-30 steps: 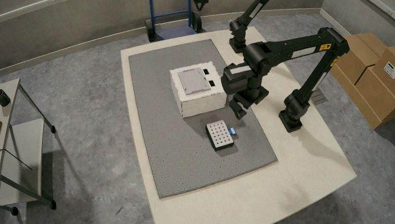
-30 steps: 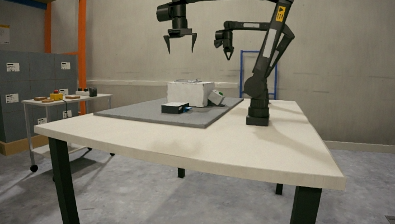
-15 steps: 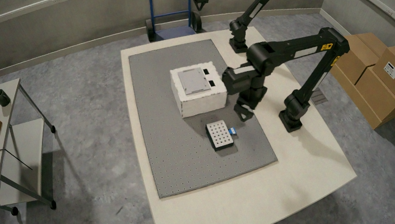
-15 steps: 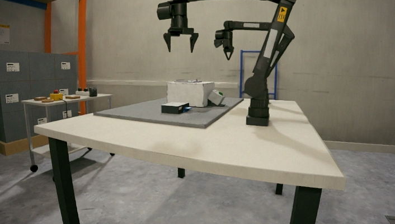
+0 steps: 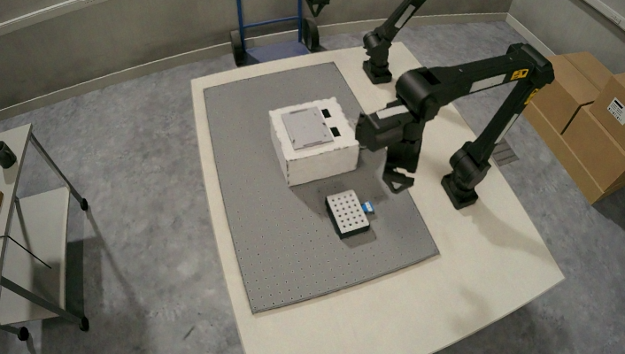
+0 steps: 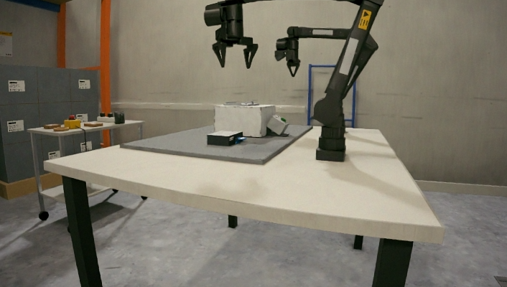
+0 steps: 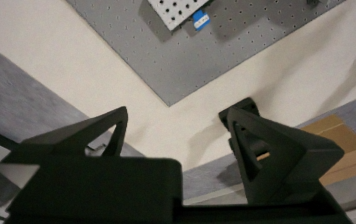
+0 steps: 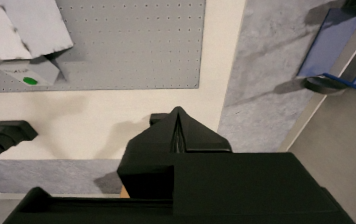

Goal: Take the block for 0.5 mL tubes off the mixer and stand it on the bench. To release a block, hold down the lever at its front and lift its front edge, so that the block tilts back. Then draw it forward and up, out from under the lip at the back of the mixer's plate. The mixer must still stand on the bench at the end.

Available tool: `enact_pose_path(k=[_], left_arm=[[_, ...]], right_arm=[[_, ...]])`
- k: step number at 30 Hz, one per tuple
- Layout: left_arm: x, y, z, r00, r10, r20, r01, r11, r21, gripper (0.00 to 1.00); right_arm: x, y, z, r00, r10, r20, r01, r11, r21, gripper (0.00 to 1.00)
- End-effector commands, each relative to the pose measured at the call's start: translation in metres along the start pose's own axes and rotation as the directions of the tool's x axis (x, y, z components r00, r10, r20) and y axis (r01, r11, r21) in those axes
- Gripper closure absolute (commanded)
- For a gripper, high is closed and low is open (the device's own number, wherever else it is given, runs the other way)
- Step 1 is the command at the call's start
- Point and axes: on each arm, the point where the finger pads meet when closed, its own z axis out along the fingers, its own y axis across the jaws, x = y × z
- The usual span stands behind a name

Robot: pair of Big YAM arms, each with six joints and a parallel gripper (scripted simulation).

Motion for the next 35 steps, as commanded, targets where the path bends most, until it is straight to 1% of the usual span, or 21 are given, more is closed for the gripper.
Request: enact_pose_path(k=[1, 3, 5, 8, 12, 18, 21, 27, 35], left_arm=[[0.025, -0.003, -0.005, 0.991, -0.132, 0.014, 0.132, 0.991, -0.008, 0.0], [0.025, -0.003, -0.005, 0.991, -0.132, 0.014, 0.132, 0.991, -0.008, 0.0], [0.016, -0.005, -0.014, 0.991, -0.135, 0.027, 0.135, 0.991, -0.018, 0.0], [0.011, -0.004, -0.016, 0.979, -0.2, 0.031, 0.2, 0.98, -0.018, 0.0], [0.006, -0.001, -0.018, 0.958, -0.286, 0.033, 0.287, 0.958, -0.016, 0.0], [0.006, 0.01, -0.024, 0.905, -0.421, 0.062, 0.423, 0.906, -0.022, 0.0], [0.004, 0.009, -0.023, 0.908, -0.415, 0.064, 0.417, 0.909, -0.023, 0.0], [-0.003, 0.008, -0.025, 0.85, -0.52, 0.089, 0.523, 0.852, -0.019, 0.0], [-0.003, 0.008, -0.025, 0.85, -0.52, 0.089, 0.523, 0.852, -0.019, 0.0]], right_arm=[[0.0, -0.004, 0.0, 1.0, 0.011, -0.007, -0.011, 1.0, 0.001, 1.0], [0.0, -0.004, 0.0, 1.0, 0.011, -0.007, -0.011, 1.0, 0.001, 1.0], [0.002, -0.003, 0.003, 1.0, 0.011, -0.015, -0.011, 1.0, -0.001, 1.0], [0.002, -0.003, 0.005, 1.0, 0.011, -0.018, -0.011, 1.0, -0.001, 1.0], [-0.001, -0.004, -0.002, 1.0, 0.011, 0.0, -0.011, 1.0, 0.002, 1.0], [-0.006, -0.005, -0.011, 1.0, 0.011, 0.023, -0.011, 1.0, 0.005, 1.0], [-0.007, -0.005, -0.013, 1.0, 0.011, 0.027, -0.011, 1.0, 0.006, 1.0], [-0.009, -0.005, -0.016, 0.999, 0.011, 0.037, -0.011, 1.0, 0.008, 1.0], [-0.009, -0.005, -0.016, 0.999, 0.011, 0.037, -0.011, 1.0, 0.008, 1.0]])
